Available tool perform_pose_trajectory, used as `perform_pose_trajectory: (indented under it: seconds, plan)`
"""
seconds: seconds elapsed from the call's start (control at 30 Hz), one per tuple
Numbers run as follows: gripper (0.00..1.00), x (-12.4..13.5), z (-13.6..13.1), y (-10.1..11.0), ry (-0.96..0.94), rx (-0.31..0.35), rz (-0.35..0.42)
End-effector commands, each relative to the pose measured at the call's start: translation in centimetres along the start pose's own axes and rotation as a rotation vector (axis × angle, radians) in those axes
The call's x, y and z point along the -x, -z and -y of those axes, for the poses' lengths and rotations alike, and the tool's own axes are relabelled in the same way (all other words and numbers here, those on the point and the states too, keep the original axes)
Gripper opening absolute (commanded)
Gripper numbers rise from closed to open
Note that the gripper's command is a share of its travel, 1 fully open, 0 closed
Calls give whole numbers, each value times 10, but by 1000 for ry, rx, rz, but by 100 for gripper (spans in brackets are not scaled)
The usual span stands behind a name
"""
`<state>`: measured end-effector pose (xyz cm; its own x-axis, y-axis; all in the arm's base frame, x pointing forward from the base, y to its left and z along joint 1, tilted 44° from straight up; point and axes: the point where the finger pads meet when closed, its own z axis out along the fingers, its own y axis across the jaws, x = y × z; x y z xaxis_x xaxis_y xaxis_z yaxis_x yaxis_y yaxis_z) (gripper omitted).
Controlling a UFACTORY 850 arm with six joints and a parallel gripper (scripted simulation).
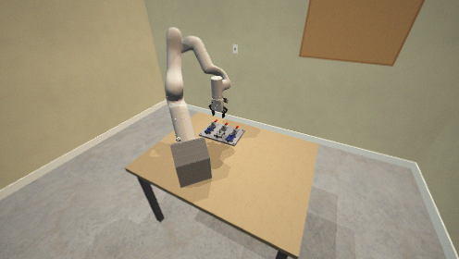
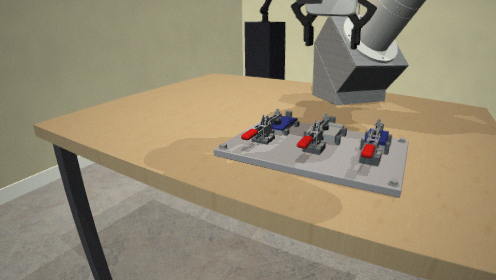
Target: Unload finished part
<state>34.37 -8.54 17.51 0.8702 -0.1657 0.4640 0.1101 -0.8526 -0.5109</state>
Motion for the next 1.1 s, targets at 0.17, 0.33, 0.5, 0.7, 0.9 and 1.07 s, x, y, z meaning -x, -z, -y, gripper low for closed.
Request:
perform_pose_trajectory:
  seconds: [0.17, 0.33, 0.5, 0.7, 0.9, 1.07]
  plan:
    - [100, 0, 0, 0, 0, 1, -1]
    - [100, 0, 0, 0, 0, 1, -1]
    - [100, 0, 0, 0, 0, 1, -1]
    - [100, 0, 0, 0, 0, 1, -1]
    - [100, 0, 0, 0, 0, 1, -1]
    - [47, 0, 0, 0, 0, 1, -1]
